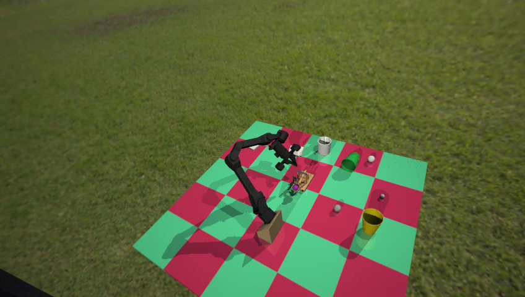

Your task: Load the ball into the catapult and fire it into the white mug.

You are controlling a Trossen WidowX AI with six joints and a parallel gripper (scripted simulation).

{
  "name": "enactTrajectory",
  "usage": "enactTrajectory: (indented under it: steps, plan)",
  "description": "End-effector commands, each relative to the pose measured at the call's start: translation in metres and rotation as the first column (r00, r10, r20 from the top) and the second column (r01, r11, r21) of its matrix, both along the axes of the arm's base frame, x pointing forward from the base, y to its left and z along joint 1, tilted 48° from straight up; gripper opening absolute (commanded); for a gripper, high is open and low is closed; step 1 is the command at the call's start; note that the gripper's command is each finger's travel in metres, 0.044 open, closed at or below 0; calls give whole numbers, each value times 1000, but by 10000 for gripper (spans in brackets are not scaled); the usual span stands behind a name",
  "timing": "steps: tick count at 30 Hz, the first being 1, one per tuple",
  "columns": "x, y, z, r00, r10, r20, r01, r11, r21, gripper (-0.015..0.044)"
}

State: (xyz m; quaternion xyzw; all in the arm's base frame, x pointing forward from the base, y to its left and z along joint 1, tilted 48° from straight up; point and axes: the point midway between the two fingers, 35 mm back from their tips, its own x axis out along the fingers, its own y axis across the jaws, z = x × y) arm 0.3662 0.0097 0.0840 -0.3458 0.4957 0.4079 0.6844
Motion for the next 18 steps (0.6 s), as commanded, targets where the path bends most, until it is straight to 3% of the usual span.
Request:
enactTrajectory:
  steps: [1, 13, 18]
  plan:
    - [-18, 2, 1, 994, 104, -17, -105, 993, -55, 0]
    - [-80, 9, 2, 889, 434, -145, -455, 873, -175, 0]
    - [-83, 9, 2, 879, 451, -154, -474, 862, -179, 0]
